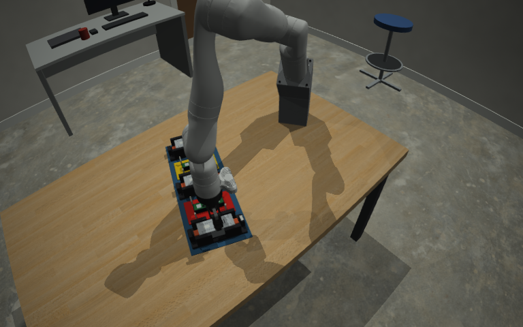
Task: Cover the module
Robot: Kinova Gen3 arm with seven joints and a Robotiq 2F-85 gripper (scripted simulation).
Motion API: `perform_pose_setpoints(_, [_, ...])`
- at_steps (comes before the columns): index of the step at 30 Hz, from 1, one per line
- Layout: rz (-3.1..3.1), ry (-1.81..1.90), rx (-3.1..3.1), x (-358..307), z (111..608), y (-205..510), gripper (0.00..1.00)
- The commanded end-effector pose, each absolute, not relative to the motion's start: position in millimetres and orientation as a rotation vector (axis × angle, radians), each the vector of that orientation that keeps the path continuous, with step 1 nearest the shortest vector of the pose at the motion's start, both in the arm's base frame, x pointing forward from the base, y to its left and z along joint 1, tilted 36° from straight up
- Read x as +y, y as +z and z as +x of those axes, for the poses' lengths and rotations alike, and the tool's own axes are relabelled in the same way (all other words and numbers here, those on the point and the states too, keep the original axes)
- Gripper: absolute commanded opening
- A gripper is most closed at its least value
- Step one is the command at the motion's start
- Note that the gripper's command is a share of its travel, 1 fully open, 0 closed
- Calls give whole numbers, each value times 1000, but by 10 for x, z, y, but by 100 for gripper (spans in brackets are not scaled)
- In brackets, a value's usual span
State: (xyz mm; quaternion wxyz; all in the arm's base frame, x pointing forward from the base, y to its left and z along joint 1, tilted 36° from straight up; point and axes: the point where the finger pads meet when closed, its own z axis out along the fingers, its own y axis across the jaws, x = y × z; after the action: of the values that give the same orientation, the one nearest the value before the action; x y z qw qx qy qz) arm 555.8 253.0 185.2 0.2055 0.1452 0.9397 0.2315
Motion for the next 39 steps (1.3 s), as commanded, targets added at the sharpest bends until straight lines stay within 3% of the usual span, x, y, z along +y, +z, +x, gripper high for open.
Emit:
perform_pose_setpoints(1, [401,642,2613,2534,5626,1792,100])
perform_pose_setpoints(39, [401,642,2613,2571,5672,1712,100])
